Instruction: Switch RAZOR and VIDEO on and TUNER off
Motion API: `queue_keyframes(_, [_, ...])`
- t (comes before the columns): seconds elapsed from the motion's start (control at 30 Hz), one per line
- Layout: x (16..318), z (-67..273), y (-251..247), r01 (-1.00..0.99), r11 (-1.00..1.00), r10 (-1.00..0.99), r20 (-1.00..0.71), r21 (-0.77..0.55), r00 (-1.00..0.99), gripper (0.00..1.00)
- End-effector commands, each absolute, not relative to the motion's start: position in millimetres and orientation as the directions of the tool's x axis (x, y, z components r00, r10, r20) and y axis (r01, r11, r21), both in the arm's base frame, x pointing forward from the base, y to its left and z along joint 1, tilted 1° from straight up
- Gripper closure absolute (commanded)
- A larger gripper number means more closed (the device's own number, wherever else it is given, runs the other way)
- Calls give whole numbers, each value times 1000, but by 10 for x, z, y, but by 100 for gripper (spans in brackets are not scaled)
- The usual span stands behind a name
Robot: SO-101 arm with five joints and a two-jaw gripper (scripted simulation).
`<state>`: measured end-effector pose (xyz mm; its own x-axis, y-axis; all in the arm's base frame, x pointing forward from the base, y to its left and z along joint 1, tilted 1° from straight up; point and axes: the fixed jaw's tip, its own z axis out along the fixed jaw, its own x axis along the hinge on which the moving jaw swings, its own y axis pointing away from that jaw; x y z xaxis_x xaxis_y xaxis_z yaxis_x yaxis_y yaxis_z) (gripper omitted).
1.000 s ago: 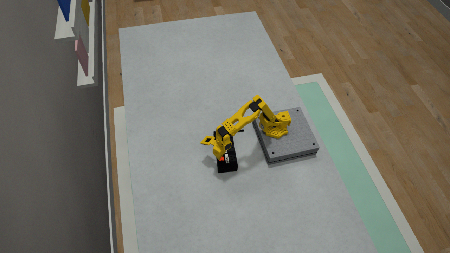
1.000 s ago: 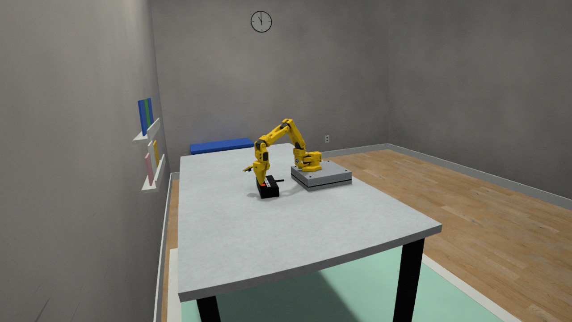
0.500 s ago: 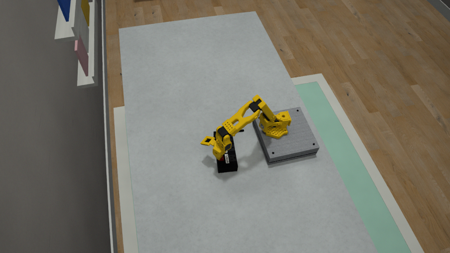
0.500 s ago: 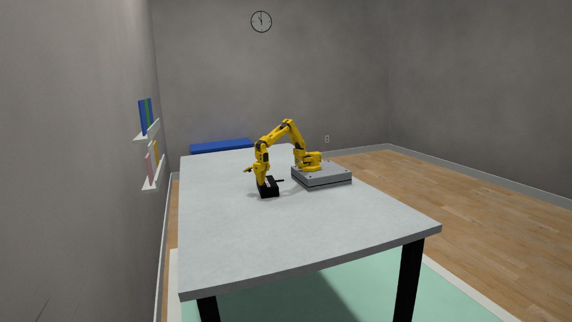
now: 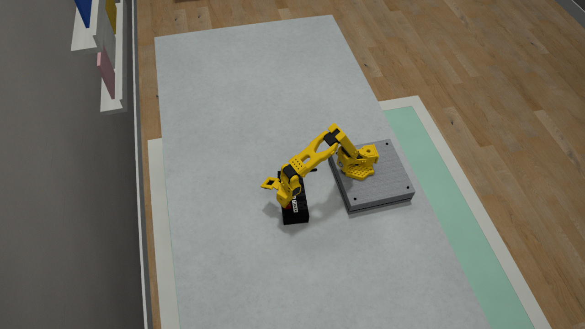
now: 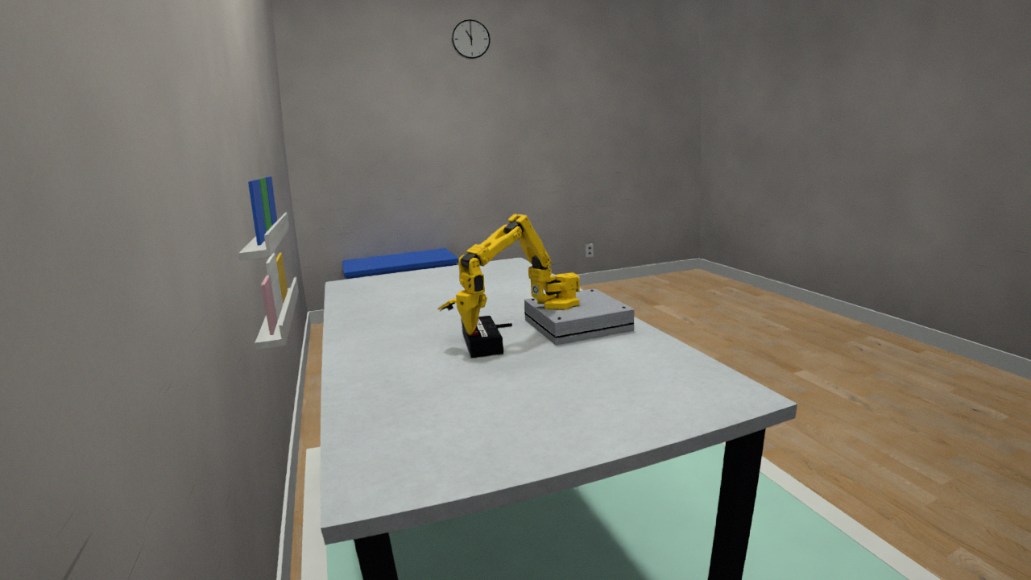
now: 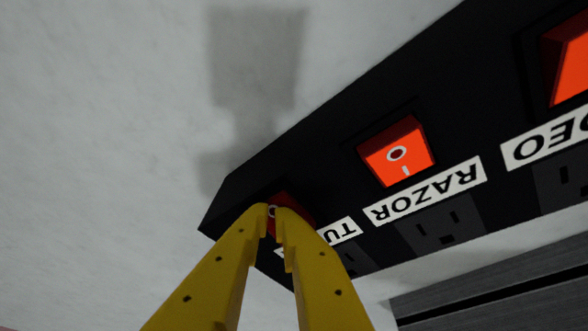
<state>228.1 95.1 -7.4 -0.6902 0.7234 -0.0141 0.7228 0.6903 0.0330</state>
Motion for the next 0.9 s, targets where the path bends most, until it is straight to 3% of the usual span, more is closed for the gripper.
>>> queue_keyframes(0.0, [2248, -67, 929, 732, 681, 732, -3, 7, -681, 100])
queue_keyframes(0.87, [2260, 58, 932, 732, 681, 732, -3, 7, -681, 100])
